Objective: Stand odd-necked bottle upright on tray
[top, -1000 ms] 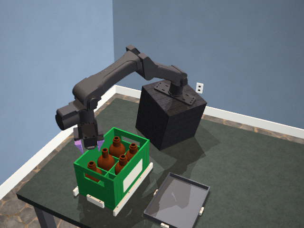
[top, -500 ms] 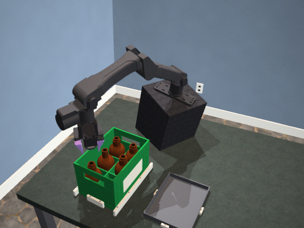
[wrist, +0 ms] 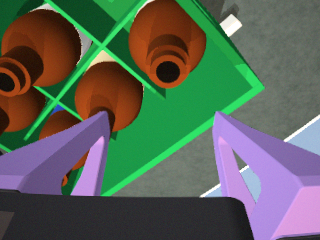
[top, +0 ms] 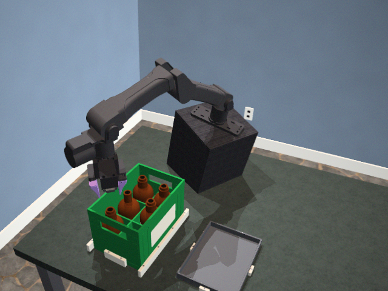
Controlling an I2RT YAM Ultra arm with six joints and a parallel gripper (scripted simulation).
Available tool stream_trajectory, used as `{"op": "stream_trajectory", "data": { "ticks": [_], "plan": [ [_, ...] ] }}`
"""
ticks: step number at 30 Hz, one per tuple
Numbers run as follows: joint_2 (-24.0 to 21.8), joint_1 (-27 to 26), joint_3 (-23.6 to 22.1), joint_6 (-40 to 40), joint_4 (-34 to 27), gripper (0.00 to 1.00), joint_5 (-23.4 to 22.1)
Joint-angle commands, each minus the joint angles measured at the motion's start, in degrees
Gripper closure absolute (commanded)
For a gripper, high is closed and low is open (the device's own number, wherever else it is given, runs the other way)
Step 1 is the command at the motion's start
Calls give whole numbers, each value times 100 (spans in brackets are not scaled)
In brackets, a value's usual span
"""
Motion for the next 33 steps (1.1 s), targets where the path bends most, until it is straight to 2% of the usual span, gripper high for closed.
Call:
{"op": "stream_trajectory", "data": {
  "ticks": [1,5,8,12,33],
  "plan": [
    [-116,-23,176,9,108,39,-80],
    [12,9,143,36,170,39,-81],
    [63,25,-121,53,211,39,-79],
    [-16,25,-145,64,283,39,-79],
    [182,85,-355,115,638,39,-77]
  ]
}}
